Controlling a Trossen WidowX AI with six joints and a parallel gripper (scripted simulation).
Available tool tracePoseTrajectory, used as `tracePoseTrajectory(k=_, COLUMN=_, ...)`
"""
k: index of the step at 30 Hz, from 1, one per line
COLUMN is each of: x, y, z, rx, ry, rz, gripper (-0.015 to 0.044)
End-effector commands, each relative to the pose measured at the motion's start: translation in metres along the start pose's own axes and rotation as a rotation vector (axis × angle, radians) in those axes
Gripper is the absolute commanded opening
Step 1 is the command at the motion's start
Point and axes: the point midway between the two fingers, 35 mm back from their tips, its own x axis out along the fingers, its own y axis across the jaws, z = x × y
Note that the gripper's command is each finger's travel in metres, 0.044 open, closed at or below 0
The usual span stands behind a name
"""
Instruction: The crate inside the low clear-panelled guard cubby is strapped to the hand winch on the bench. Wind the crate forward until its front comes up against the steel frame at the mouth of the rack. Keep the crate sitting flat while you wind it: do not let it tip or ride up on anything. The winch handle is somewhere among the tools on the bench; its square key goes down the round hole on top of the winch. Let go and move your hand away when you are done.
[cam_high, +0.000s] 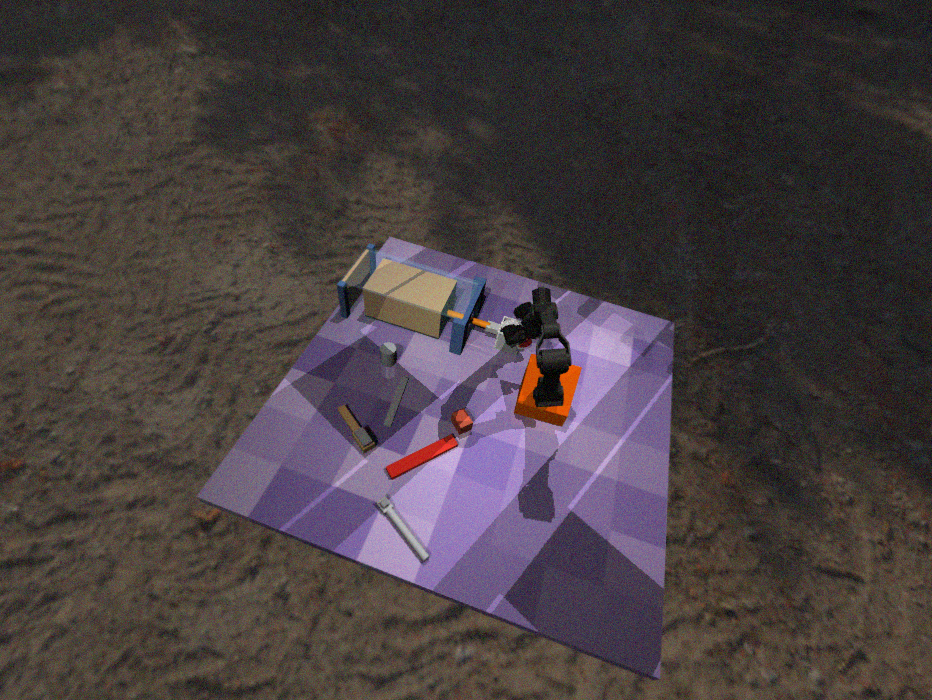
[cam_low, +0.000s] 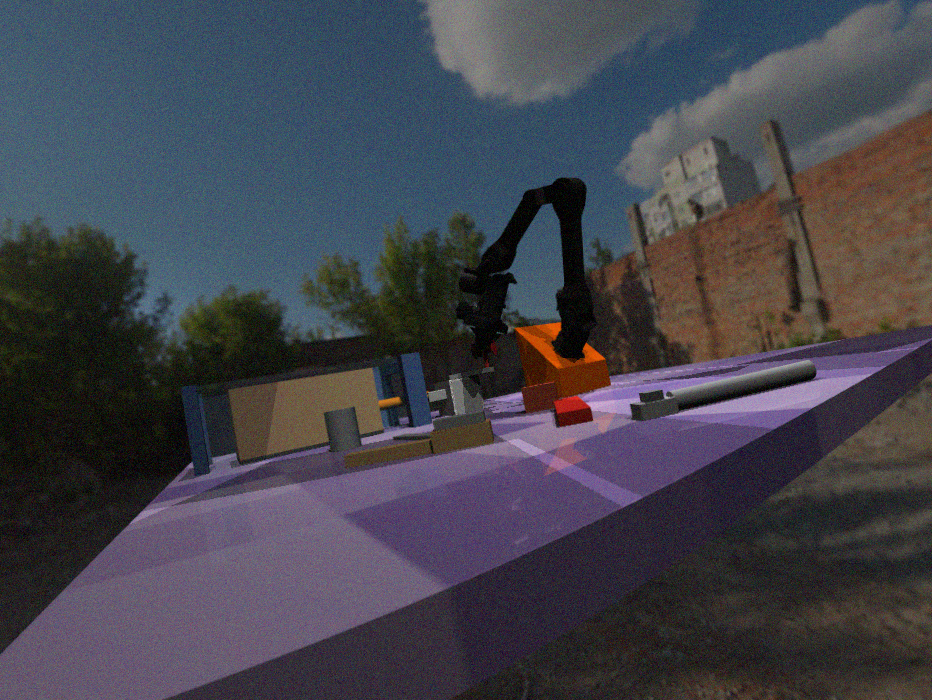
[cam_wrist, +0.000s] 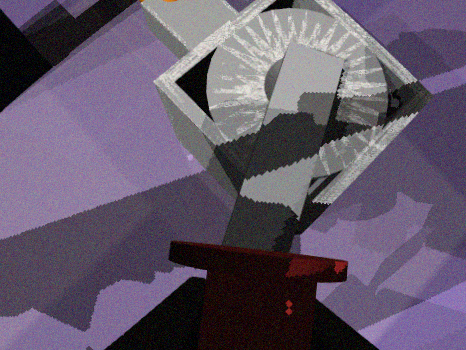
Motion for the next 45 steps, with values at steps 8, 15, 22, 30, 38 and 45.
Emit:
tracePoseTrajectory(k=8, x=0.001, y=-0.027, z=-0.001, rx=0.003, ry=0.007, rz=-0.037, gripper=0.0)
tracePoseTrajectory(k=15, x=0.001, y=-0.037, z=0.001, rx=0.003, ry=0.006, rz=-0.038, gripper=0.0)
tracePoseTrajectory(k=22, x=0.002, y=-0.048, z=0.003, rx=0.003, ry=0.006, rz=-0.039, gripper=0.0)
tracePoseTrajectory(k=30, x=0.003, y=-0.06, z=0.008, rx=0.003, ry=0.005, rz=-0.04, gripper=0.0)
tracePoseTrajectory(k=38, x=0.005, y=-0.071, z=0.013, rx=0.003, ry=0.005, rz=-0.041, gripper=0.0)
tracePoseTrajectory(k=45, x=0.007, y=-0.08, z=0.019, rx=0.003, ry=0.004, rz=-0.042, gripper=0.0)
